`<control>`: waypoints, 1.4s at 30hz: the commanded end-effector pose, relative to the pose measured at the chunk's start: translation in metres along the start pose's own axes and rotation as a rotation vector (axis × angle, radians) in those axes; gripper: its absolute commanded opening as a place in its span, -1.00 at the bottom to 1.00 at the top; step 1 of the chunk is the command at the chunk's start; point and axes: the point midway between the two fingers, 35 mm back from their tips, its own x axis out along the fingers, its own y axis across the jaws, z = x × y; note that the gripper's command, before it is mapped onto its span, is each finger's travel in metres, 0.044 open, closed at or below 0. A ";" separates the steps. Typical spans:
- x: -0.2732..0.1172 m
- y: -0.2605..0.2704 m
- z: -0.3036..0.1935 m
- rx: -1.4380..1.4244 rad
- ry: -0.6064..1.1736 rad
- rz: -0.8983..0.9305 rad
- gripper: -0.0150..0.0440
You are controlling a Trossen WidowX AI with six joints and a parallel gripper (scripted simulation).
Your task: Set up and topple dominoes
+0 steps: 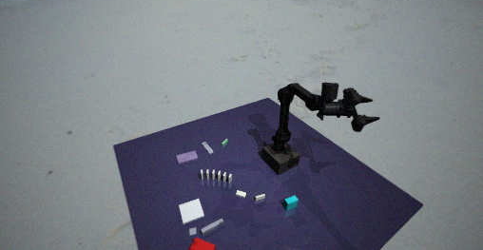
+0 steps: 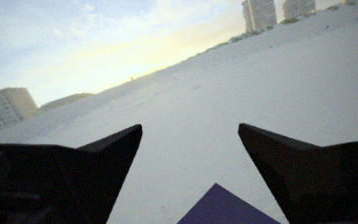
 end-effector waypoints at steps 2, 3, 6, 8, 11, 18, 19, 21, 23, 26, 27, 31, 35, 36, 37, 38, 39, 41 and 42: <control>-0.024 -0.059 -0.009 0.168 -0.029 -0.194 1.00; -0.031 -0.073 -0.012 0.207 -0.038 -0.240 1.00; -0.055 -0.114 -0.021 0.326 -0.067 -0.382 1.00; -0.076 -0.142 -0.030 0.411 -0.089 -0.483 1.00; -0.110 -0.179 -0.046 0.536 -0.126 -0.634 1.00; -0.204 -0.244 -0.095 0.830 -0.228 -0.981 1.00; -0.219 -0.250 -0.103 0.872 -0.244 -1.029 1.00; -0.248 -0.261 -0.121 0.956 -0.277 -1.126 1.00; -0.278 -0.268 -0.139 1.041 -0.311 -1.221 1.00; -0.322 -0.273 -0.168 1.169 -0.362 -1.363 1.00; -0.337 -0.273 -0.179 1.214 -0.380 -1.411 1.00; -0.394 -0.265 -0.221 1.393 -0.449 -1.599 1.00; -0.445 -0.244 -0.264 1.574 -0.513 -1.779 1.00; -0.456 -0.238 -0.275 1.620 -0.527 -1.822 1.00; -0.467 -0.230 -0.286 1.668 -0.541 -1.865 1.00; -0.477 -0.223 -0.296 1.715 -0.555 -1.908 1.00; -0.487 -0.214 -0.307 1.762 -0.567 -1.950 1.00; -0.505 -0.196 -0.327 1.858 -0.589 -2.031 1.00; -0.512 -0.186 -0.336 1.906 -0.598 -2.070 1.00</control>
